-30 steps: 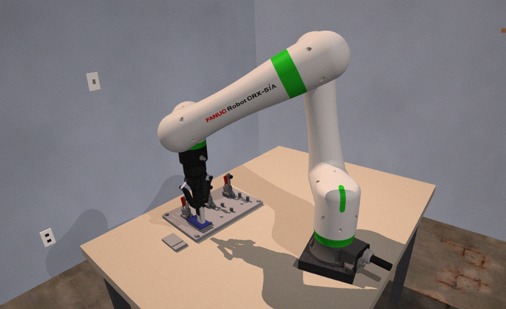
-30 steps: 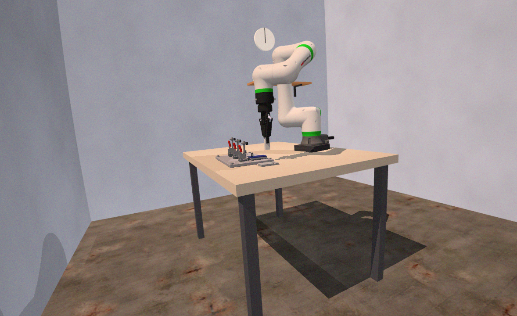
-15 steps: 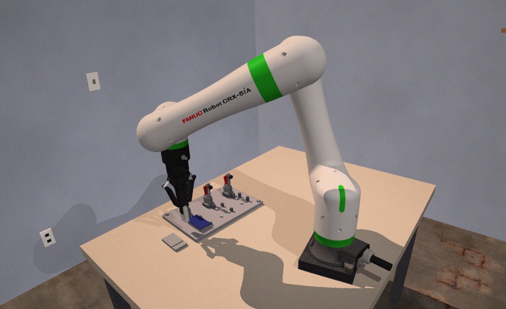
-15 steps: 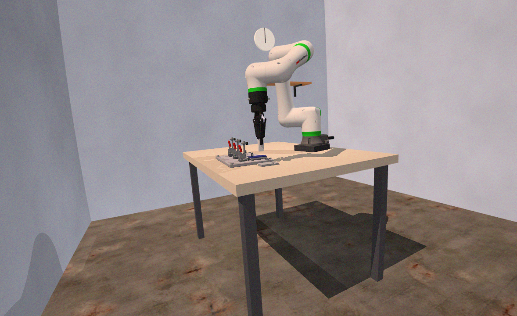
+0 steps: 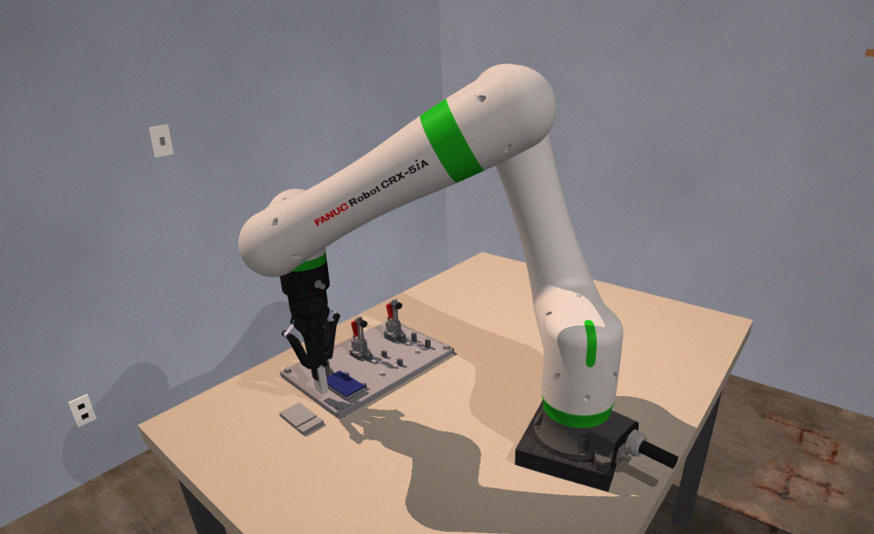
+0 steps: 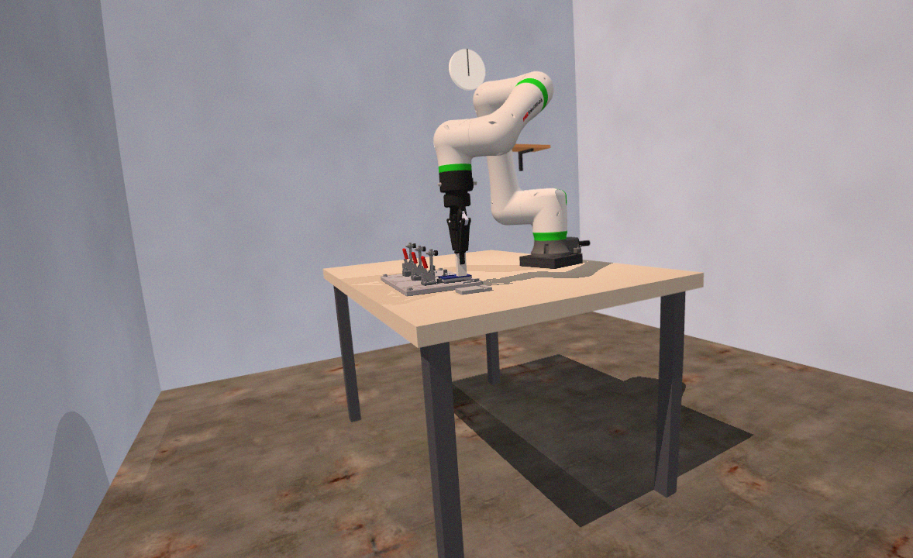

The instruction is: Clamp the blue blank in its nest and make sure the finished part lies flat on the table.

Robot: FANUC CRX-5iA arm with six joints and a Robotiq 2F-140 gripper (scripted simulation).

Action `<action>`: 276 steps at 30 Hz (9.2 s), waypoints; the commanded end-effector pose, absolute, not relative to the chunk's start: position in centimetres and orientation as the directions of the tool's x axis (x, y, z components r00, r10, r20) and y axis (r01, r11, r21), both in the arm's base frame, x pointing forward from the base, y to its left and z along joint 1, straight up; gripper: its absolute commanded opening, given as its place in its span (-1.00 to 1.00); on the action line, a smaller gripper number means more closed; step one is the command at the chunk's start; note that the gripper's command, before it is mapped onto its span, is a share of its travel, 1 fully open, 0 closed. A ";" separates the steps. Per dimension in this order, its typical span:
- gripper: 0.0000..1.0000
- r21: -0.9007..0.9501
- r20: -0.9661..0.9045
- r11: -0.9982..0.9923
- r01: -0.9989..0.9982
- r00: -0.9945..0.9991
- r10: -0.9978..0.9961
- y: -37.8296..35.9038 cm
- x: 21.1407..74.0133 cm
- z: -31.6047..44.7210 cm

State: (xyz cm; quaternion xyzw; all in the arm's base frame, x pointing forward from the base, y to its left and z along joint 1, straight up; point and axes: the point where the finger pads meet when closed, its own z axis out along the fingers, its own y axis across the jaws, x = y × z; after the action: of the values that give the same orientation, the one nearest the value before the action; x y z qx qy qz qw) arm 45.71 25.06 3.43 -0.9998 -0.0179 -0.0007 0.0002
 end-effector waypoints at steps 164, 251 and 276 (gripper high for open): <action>-1.00 -0.001 0.002 -0.999 0.036 0.999 0.036 22.6 45.8 2.0; -0.44 -0.001 0.002 -0.999 0.036 0.999 0.036 20.8 45.9 17.9; -0.44 -0.001 0.002 -0.999 0.036 0.999 0.036 19.3 45.9 17.8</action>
State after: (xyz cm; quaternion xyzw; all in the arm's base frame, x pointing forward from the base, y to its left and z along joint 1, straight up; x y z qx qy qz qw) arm 45.92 19.30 17.84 -0.9998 -0.0179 -0.0007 0.0002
